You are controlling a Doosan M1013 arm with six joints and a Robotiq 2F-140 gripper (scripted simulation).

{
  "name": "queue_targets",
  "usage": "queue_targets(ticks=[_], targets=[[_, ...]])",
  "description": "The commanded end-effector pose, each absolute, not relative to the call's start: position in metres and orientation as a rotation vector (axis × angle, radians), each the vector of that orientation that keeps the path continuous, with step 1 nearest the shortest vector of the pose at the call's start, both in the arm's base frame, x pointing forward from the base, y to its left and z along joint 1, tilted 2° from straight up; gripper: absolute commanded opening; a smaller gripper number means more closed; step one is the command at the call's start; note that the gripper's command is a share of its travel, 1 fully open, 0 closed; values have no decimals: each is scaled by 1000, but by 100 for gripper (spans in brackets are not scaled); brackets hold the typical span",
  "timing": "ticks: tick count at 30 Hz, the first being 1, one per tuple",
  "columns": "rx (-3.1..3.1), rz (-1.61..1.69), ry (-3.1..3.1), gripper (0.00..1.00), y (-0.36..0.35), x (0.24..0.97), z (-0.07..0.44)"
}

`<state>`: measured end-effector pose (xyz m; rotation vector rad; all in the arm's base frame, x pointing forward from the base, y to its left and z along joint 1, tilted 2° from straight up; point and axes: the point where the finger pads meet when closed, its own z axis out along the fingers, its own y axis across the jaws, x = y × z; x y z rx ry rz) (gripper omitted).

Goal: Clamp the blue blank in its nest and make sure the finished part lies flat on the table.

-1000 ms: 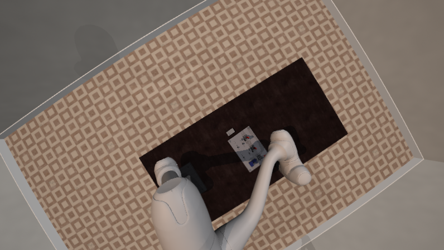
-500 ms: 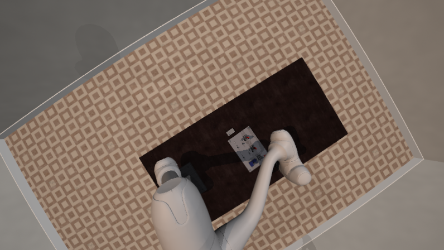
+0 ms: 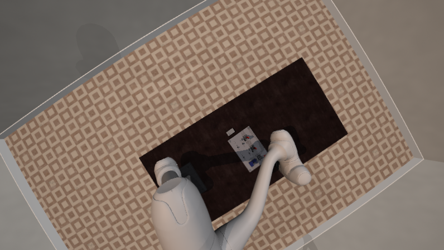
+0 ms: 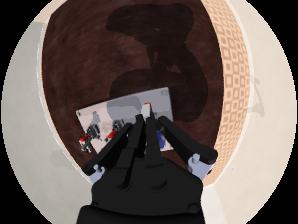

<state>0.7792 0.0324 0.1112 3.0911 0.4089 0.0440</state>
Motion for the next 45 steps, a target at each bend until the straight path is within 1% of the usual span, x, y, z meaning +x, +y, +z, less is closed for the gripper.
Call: queue_targets(ticks=[1,27,45], targets=[[3091,44,409,0,32,779,111],[3091,44,409,0,32,777,112],[3091,44,409,0,32,777,122]])
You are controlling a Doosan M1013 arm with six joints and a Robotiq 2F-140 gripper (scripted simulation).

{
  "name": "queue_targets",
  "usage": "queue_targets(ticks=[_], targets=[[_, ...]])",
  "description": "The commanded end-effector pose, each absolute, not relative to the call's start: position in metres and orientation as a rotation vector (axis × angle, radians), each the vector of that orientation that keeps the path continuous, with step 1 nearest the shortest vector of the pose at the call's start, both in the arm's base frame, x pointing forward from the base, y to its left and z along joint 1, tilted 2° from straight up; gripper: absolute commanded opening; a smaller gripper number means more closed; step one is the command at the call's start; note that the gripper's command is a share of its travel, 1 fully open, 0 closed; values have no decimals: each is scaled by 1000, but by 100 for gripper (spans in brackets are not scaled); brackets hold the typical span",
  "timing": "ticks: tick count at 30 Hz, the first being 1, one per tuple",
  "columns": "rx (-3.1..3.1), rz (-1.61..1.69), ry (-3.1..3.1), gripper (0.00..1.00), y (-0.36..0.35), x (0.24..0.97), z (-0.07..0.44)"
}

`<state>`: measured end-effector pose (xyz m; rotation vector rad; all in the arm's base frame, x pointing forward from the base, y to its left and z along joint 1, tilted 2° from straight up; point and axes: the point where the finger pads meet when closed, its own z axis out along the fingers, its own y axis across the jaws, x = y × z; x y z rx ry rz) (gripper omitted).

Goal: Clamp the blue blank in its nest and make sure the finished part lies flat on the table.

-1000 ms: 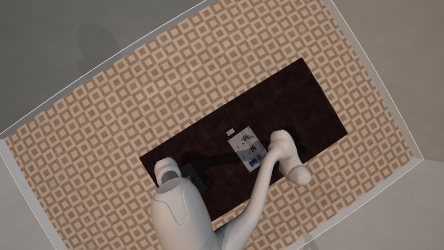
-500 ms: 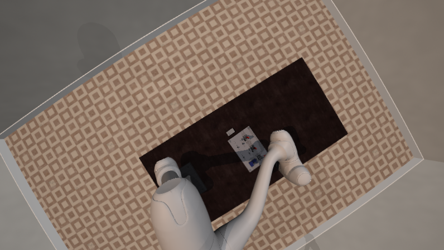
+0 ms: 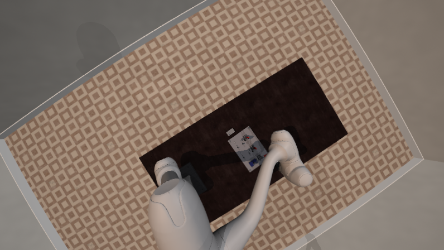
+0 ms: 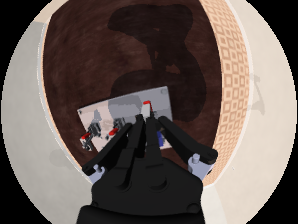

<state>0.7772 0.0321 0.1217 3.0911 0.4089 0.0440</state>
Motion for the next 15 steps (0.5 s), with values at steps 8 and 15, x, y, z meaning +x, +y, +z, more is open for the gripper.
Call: queue_targets(ticks=[8,15], targets=[[3091,44,409,0,32,777,122],[3091,44,409,0,32,777,120]])
